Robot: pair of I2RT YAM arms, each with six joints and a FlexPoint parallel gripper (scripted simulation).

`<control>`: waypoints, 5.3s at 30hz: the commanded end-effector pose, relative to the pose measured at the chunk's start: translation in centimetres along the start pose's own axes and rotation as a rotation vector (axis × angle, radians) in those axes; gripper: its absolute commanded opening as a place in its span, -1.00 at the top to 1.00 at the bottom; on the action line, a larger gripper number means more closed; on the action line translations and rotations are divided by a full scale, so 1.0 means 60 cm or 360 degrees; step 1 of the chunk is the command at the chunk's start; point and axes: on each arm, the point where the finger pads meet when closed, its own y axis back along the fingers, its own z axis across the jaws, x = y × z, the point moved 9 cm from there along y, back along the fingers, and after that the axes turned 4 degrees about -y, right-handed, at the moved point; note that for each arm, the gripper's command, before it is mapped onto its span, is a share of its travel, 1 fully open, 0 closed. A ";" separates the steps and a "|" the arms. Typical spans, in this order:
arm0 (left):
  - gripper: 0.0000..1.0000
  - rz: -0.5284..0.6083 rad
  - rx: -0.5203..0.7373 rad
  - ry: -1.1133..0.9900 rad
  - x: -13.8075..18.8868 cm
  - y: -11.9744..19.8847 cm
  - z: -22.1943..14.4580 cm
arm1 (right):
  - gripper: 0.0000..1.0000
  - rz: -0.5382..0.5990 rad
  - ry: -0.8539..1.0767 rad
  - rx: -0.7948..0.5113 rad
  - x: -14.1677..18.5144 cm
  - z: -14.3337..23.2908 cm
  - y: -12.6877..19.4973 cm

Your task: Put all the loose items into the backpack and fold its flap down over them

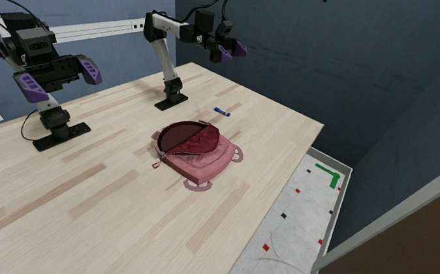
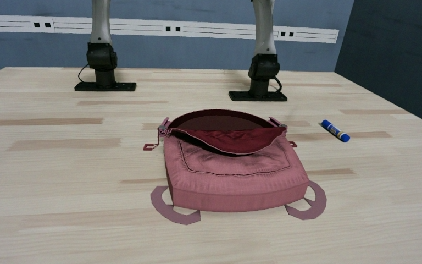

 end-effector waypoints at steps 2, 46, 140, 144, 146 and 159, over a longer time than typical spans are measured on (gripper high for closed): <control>-1.00 -0.0027 0.0000 0.0001 -0.008 0.003 0.000 | -1.00 -0.0025 0.0002 -0.0004 -0.007 0.001 0.003; 0.06 0.0931 -0.0146 0.0062 0.437 0.185 0.170 | -0.80 -0.0026 0.0002 -0.0004 -0.007 0.001 0.003; 0.74 0.0986 -0.0189 0.0024 0.508 0.191 0.195 | -0.80 -0.0026 0.0002 -0.0004 -0.008 0.001 0.003; 0.74 0.0986 -0.0190 0.0023 0.473 0.193 0.196 | -0.80 -0.0026 0.0002 -0.0004 -0.008 0.001 0.003; 0.74 0.0986 -0.0190 0.0023 0.456 0.194 0.197 | -0.80 -0.0026 0.0002 -0.0004 -0.008 0.001 0.003; 0.74 0.0986 -0.0190 0.0022 0.363 0.199 0.199 | -0.80 -0.0026 0.0002 -0.0004 -0.008 0.001 0.003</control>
